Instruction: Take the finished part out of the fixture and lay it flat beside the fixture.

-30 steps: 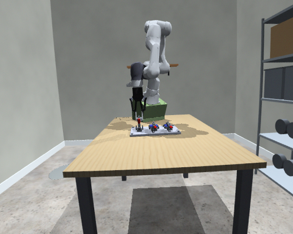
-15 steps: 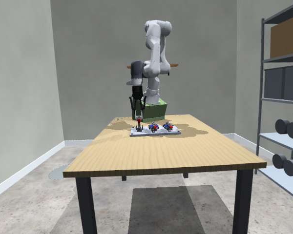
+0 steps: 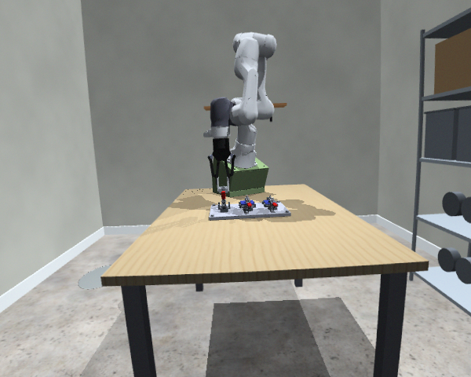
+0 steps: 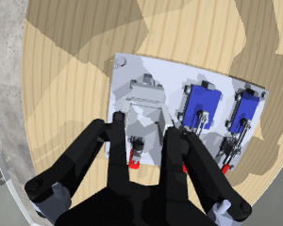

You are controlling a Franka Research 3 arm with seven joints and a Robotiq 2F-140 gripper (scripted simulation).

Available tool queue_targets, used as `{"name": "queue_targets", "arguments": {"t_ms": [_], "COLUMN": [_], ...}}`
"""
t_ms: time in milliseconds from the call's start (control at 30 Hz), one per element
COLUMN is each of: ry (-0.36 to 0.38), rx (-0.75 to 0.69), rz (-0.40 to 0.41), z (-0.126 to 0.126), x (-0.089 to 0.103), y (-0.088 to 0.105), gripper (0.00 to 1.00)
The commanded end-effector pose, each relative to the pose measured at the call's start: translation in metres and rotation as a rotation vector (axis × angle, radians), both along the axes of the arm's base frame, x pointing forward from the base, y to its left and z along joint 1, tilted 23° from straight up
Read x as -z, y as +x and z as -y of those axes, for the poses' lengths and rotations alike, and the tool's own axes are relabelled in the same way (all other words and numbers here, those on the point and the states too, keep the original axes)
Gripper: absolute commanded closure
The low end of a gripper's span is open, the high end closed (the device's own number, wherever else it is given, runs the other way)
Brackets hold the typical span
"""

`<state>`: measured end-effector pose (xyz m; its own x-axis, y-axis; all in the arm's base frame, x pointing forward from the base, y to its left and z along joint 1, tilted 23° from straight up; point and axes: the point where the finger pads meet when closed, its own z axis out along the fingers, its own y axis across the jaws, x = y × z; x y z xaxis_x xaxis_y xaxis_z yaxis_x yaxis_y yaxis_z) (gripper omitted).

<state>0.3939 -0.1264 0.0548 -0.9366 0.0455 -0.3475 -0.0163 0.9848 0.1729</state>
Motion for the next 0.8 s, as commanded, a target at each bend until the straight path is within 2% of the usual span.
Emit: {"name": "queue_targets", "arguments": {"t_ms": [0,767], "ry": [0.006,0.009], "rx": [0.013,0.020], "rz": [-0.005,-0.006], "z": [0.0000,0.0000], "x": [-0.0001,-0.0001], "y": [0.0001,0.0001], "gripper": [1.00,1.00]}}
